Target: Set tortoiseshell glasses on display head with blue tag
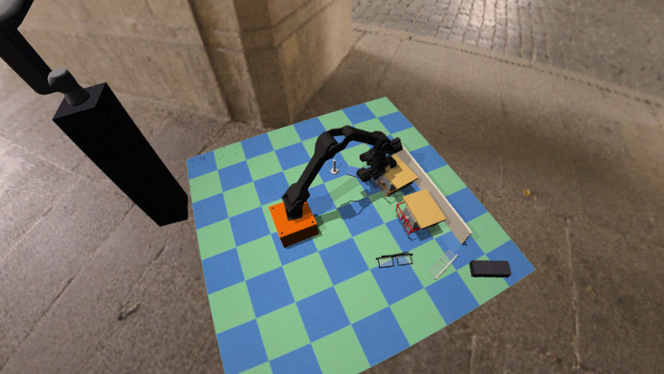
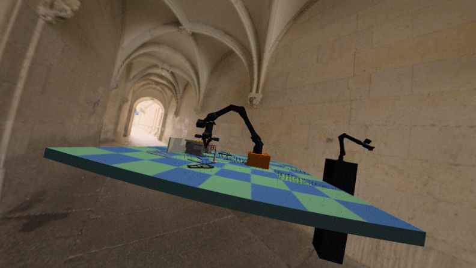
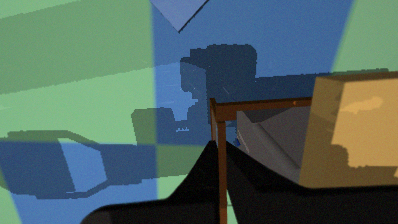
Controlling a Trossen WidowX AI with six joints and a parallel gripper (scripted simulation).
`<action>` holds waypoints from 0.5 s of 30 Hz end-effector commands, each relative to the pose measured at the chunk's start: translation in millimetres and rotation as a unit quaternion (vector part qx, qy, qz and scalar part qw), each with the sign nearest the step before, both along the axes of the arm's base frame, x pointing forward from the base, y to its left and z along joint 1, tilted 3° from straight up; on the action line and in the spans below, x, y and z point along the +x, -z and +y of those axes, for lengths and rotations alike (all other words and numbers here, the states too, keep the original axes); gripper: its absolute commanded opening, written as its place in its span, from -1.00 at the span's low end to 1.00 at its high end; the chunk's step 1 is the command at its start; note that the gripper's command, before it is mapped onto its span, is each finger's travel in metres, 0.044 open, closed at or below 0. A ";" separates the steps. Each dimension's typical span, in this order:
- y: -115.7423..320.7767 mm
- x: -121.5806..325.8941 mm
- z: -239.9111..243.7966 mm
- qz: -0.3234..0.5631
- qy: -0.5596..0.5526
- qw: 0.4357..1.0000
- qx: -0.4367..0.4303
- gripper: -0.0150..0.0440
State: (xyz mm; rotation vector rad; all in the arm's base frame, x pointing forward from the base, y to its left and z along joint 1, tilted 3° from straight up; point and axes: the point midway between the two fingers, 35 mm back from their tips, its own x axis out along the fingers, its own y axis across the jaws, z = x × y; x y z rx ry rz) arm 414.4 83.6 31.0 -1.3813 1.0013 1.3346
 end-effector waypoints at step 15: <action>-14.1 -1.1 -0.9 0.000 0.001 1.000 -0.001 -0.13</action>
